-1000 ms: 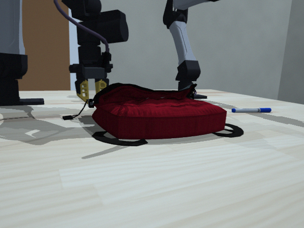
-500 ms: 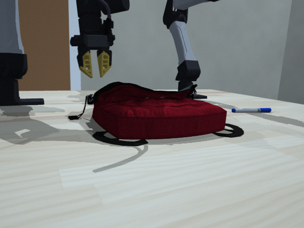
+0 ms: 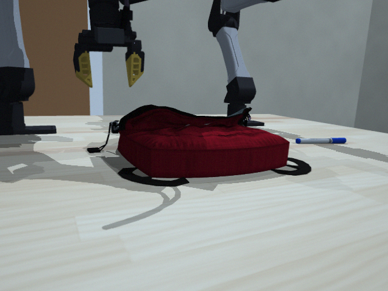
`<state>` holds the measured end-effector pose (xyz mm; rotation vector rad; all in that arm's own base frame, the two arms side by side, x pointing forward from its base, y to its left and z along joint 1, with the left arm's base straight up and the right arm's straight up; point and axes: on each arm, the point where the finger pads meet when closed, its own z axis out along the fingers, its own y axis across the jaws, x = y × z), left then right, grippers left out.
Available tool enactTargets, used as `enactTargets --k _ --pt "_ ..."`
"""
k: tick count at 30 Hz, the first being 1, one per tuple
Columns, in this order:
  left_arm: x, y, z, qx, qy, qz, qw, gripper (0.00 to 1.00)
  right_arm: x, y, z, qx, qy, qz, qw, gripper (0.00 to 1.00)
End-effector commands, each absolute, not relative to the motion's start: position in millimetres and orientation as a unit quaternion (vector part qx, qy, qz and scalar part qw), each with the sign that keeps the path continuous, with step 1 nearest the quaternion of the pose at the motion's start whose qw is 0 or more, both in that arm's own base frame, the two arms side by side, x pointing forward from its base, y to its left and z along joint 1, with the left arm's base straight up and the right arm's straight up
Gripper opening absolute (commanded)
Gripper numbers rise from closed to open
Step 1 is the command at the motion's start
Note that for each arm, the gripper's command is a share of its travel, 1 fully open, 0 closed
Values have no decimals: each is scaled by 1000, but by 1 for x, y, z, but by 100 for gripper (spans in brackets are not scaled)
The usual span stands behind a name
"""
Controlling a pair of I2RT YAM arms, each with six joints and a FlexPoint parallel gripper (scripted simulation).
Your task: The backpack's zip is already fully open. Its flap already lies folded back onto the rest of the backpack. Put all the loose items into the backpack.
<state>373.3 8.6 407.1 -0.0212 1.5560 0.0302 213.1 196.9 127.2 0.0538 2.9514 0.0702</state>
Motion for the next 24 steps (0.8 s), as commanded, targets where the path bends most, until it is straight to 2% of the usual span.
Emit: enactTargets --k 1,11,13,24 --pt "372 8 413 -10 696 13 717 90 225 174 154 19 987 22 156 90" --pt "372 8 413 -10 696 13 717 90 264 128 210 27 951 19 306 90" --pt "372 8 413 -10 696 13 717 90 264 128 210 27 951 19 306 90" --pt "372 8 413 -10 696 13 717 90 303 77 272 30 889 17 457 90"
